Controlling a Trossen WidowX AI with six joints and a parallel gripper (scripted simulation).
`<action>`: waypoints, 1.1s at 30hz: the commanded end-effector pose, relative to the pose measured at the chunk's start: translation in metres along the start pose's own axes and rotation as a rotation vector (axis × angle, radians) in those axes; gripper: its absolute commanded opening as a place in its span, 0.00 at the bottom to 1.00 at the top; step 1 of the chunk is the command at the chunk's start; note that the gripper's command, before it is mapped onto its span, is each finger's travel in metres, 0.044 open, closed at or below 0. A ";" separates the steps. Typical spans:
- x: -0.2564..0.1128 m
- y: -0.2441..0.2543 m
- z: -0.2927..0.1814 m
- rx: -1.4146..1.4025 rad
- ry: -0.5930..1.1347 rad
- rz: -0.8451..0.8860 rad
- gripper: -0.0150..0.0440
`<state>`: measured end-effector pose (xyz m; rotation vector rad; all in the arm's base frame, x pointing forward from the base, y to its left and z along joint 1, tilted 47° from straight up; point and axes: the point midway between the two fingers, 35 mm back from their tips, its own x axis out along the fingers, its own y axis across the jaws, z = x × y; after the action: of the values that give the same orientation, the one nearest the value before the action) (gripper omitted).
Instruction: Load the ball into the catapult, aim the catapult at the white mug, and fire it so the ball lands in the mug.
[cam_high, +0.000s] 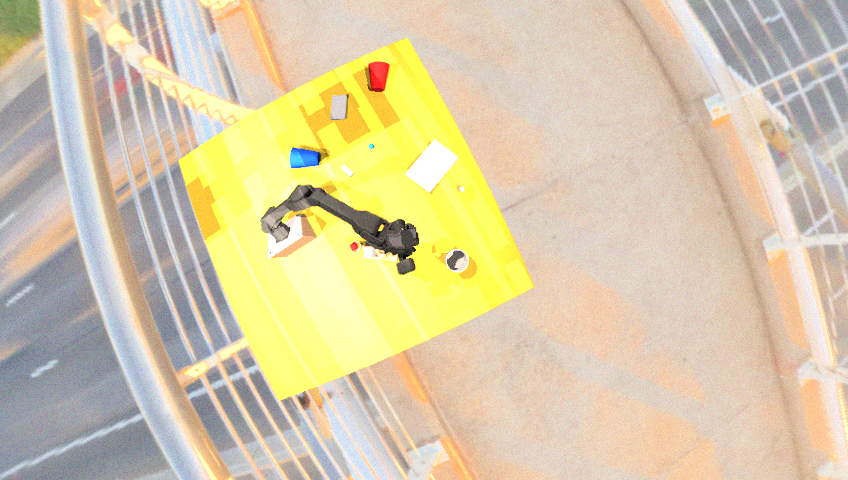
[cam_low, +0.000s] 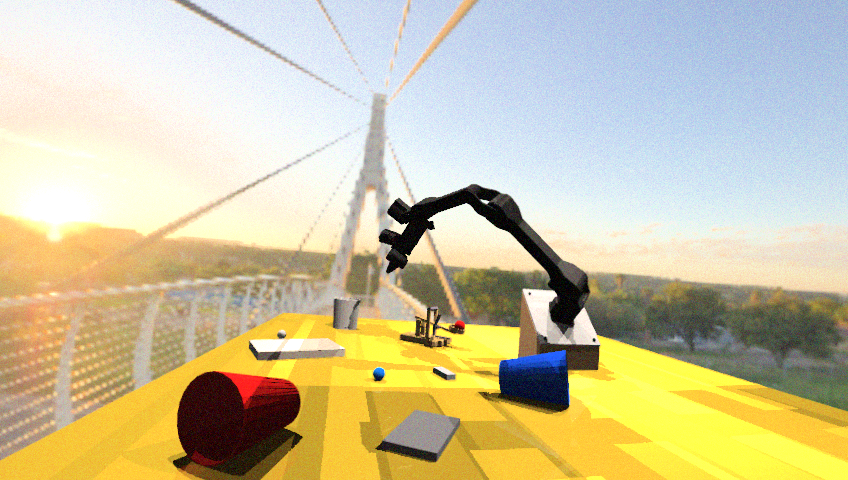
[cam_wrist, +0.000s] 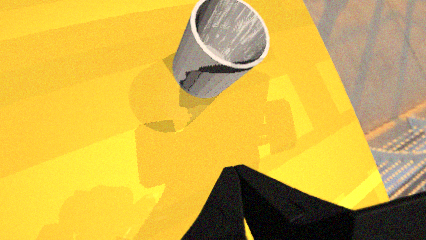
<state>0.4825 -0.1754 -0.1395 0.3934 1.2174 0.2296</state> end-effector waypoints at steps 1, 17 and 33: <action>0.001 0.013 -0.011 -0.083 0.060 -0.014 0.25; -0.006 0.067 -0.067 -0.482 0.346 -0.031 0.25; -0.032 0.112 -0.130 -0.903 0.652 0.040 0.25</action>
<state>0.3649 -0.0690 -0.1066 -0.4266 1.5701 0.8830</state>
